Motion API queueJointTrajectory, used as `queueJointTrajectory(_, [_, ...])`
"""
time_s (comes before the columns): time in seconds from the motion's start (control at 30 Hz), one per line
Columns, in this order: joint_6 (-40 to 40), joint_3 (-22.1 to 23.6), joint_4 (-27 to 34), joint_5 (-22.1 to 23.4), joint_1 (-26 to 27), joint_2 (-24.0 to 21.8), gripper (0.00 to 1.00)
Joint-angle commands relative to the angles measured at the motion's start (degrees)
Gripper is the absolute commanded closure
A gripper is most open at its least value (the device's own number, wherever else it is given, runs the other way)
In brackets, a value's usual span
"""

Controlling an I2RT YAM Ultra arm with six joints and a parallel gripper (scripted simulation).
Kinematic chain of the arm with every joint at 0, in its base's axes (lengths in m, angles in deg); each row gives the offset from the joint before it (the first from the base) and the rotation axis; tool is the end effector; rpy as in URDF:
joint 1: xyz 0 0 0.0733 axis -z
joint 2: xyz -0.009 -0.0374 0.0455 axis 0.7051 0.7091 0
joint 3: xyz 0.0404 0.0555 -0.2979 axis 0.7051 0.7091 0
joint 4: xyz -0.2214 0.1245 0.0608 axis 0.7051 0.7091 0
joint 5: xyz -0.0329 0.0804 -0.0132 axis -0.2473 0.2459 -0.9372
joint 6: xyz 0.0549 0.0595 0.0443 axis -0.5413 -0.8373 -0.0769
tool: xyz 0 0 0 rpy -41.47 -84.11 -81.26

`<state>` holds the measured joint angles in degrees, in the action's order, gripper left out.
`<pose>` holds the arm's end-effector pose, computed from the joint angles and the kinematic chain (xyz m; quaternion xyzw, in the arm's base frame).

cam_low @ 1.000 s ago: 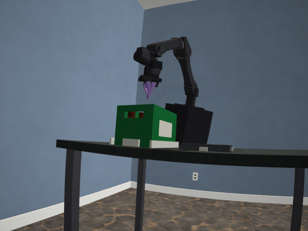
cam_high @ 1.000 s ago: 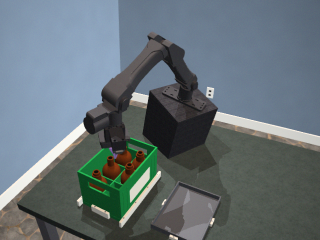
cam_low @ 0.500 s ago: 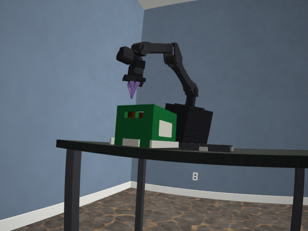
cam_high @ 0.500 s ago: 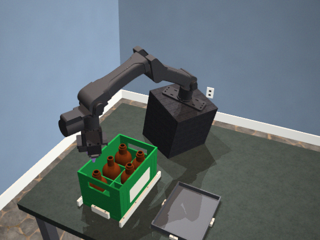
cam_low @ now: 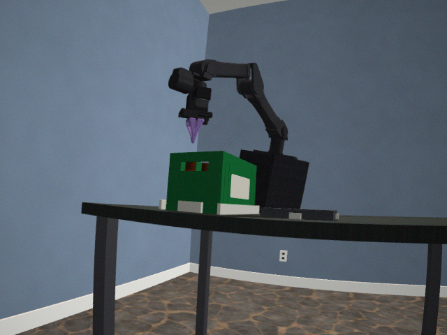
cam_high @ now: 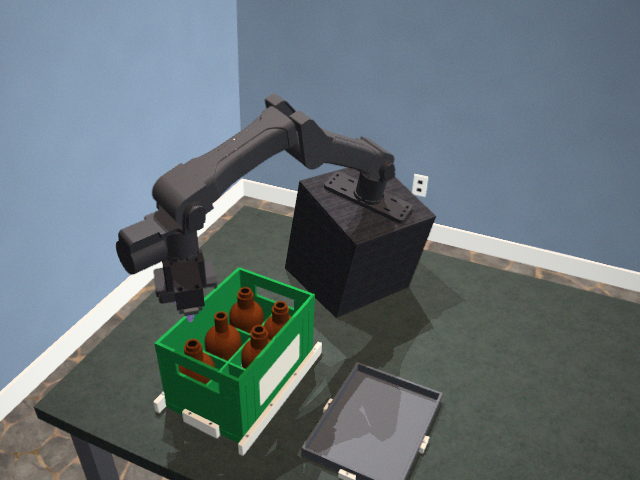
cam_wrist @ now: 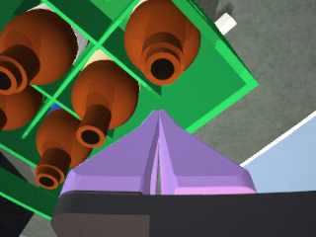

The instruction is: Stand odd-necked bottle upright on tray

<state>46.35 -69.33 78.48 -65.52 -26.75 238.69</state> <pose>0.5152 -0.1495 0.0986 -0.3765 0.9206 0.0683 0.0777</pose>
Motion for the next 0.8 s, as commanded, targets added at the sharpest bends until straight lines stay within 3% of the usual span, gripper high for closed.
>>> queueJointTrajectory(0.0, [0.4,-2.3,1.4,0.8,0.3,-0.1,1.0])
queueJointTrajectory(0.23, [0.4,-2.4,1.5,0.8,0.3,-0.1,1.0])
queueJointTrajectory(0.27, [0.3,-2.2,1.4,0.8,-0.1,-2.3,0.39])
queueJointTrajectory(0.77, [0.3,-2.2,1.4,0.8,0.0,-2.3,0.39])
